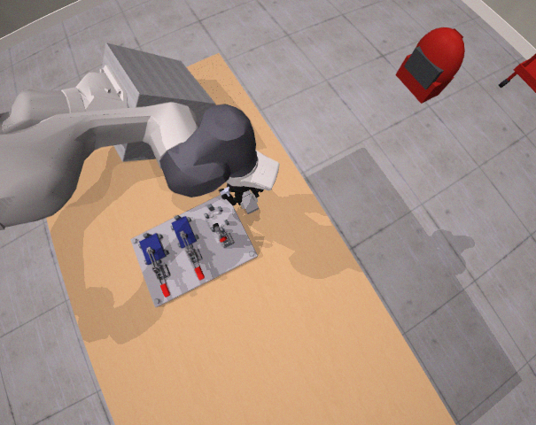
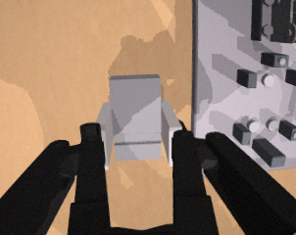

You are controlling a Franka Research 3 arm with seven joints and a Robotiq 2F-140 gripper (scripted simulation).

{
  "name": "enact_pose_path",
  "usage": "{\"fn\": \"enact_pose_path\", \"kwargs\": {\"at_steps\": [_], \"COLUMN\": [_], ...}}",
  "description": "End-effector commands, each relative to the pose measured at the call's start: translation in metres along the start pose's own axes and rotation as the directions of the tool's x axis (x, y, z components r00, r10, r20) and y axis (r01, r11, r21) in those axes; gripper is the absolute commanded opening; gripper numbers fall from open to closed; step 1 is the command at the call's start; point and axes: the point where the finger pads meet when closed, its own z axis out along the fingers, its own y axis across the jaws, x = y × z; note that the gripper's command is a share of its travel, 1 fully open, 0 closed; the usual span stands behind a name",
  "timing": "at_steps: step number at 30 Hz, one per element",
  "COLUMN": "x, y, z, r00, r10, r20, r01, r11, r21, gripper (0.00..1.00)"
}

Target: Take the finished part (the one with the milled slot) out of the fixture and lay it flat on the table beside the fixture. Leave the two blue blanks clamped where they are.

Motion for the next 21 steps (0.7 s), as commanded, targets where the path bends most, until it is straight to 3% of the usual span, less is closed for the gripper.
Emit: {"fn": "enact_pose_path", "kwargs": {"at_steps": [1, 21], "x": [0.0015, 0.0012], "y": [-0.0015, -0.0011], "z": [0.0008, 0.0041], "r00": [1.0, 1.0], "r10": [-0.005, -0.005], "r20": [-0.003, -0.003], "r01": [0.005, 0.005], "r11": [1.0, 1.0], "r21": [0.005, 0.005], "gripper": [0.0, 0.0]}}
